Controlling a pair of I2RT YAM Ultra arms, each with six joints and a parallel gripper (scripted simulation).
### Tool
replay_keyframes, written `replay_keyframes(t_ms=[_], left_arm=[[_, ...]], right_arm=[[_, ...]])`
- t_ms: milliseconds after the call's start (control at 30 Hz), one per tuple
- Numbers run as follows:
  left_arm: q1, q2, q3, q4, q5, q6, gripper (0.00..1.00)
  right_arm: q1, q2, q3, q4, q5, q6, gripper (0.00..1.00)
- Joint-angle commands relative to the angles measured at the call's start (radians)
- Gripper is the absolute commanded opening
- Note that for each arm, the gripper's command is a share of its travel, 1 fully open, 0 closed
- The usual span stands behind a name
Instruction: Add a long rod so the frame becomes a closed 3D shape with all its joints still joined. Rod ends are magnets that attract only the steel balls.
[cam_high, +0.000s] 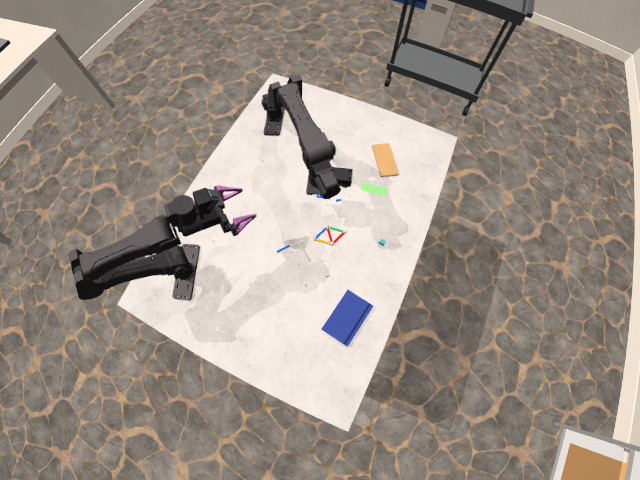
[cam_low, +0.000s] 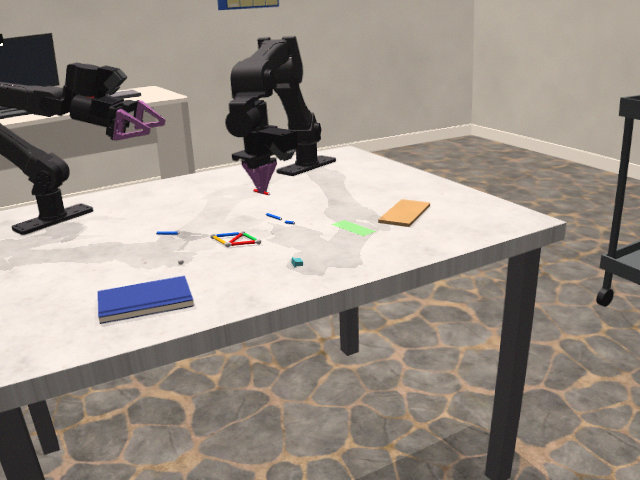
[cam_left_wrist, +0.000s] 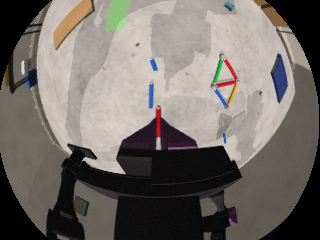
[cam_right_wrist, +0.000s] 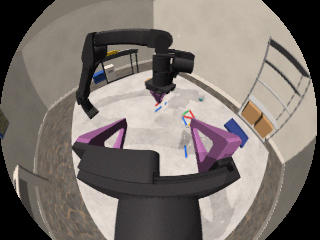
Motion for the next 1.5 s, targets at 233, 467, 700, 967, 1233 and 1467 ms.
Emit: replay_keyframes(t_ms=[233, 467, 700, 967, 1233, 1467], left_arm=[[-0.012, -0.013, 0.046, -0.014, -0.014, 0.141, 0.00], [-0.014, -0.014, 0.047, -0.002, -0.018, 0.238, 0.00], [-0.014, -0.010, 0.048, -0.001, -0.019, 0.311, 0.00], [-0.015, -0.015, 0.039, -0.003, -0.021, 0.392, 0.00], [-0.016, -0.024, 0.038, -0.001, -0.022, 0.486, 0.00], [-0.017, -0.028, 0.036, 0.001, -0.025, 0.575, 0.00]], right_arm=[[-0.006, -0.021, 0.002, -0.018, -0.001, 0.002, 1.00], [-0.006, -0.021, 0.002, -0.018, -0.001, 0.002, 1.00], [-0.006, -0.021, 0.002, -0.018, -0.001, 0.002, 1.00], [-0.006, -0.021, 0.002, -0.018, -0.001, 0.002, 1.00], [-0.006, -0.021, 0.002, -0.018, -0.001, 0.002, 1.00], [-0.006, -0.021, 0.002, -0.018, -0.001, 0.002, 1.00]])
